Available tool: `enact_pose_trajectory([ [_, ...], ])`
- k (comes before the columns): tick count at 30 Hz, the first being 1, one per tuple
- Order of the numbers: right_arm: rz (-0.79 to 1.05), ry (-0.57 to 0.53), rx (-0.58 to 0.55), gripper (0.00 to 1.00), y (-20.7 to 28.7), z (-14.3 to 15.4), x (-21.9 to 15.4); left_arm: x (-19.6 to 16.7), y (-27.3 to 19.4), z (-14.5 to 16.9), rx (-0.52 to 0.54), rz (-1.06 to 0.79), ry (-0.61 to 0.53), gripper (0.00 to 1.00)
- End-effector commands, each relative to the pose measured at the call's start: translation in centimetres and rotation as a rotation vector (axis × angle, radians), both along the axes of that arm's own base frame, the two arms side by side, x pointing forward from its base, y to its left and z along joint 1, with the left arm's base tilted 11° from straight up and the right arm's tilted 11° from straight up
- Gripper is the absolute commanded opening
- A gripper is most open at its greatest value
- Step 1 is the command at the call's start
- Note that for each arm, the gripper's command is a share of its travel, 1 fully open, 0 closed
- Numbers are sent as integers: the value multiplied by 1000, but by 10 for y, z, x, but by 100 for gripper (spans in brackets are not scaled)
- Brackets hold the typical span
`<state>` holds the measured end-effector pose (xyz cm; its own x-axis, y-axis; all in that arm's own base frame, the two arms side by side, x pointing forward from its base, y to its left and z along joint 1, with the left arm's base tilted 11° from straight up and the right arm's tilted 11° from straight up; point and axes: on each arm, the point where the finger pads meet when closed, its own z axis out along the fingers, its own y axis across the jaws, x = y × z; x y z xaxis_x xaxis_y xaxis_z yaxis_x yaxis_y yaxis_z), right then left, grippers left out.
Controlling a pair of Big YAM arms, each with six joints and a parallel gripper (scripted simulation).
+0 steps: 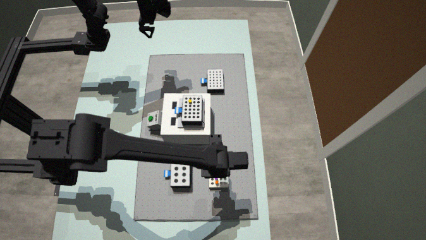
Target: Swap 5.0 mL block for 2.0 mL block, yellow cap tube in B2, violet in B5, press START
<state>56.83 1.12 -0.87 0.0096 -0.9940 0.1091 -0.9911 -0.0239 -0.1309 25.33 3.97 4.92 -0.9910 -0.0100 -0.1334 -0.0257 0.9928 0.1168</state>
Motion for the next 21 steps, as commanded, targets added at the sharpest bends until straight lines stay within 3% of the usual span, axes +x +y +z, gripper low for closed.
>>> enact_pose_trajectory([
  [1,31,-7,7,36,11,-22,8,6,2,5,3,-7,-7,100],
  [6,38,-16,3,36,13,-29,13,6,2,5,3,-7,-7,100],
  [18,8,-26,4,36,-13,-92,31,6,2,4,3,-7,-8,100],
  [21,13,-29,6,36,-10,-88,33,6,2,4,3,-7,-8,100],
])
